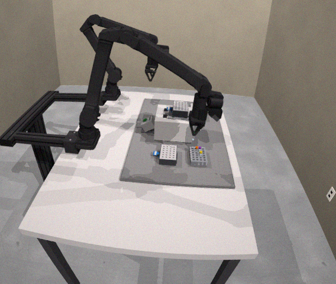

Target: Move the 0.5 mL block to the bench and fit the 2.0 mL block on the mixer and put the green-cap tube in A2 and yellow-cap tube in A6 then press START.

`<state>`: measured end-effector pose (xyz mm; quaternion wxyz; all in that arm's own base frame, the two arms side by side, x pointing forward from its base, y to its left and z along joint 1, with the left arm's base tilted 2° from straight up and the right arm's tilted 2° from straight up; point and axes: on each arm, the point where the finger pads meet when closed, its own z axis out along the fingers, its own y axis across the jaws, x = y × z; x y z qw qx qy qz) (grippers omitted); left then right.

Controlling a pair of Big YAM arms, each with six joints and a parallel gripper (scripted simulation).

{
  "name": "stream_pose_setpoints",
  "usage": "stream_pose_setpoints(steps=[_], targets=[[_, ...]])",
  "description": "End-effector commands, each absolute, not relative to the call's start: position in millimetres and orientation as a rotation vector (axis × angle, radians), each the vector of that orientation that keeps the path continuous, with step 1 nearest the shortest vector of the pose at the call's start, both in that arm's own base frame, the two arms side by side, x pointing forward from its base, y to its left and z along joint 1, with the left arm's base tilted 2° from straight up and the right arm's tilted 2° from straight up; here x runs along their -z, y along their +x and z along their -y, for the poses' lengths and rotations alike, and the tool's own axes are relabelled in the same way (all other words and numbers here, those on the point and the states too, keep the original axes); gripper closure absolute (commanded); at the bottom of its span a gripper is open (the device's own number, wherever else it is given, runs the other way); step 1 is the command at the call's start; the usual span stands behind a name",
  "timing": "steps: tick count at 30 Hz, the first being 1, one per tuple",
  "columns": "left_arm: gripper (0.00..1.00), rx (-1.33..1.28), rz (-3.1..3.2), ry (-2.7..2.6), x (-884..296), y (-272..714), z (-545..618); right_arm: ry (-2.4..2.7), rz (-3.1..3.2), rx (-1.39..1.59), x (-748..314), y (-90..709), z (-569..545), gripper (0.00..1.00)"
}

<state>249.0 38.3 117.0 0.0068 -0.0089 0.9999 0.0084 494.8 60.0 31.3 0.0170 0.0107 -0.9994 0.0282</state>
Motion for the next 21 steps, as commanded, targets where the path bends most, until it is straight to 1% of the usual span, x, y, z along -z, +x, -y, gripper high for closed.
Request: stream_pose_setpoints(steps=[1, 8, 10, 21], targets=[[0.0, -0.04, -3.049, -0.039, -144, 278, -42, -0.002, 3.211, -0.068, -96, 523, -63, 0.91], [0.0, -0.041, -3.044, -0.039, -146, 279, -42, -0.007, 3.209, -0.069, -120, 524, -62, 0.91], [0.0, -0.039, -3.054, -0.039, -142, 276, -42, -0.013, 3.177, -0.075, -106, 513, -77, 0.91], [0.0, -0.031, -3.095, -0.038, -125, 261, -39, -0.051, 3.147, -0.093, -108, 486, -126, 0.91]])
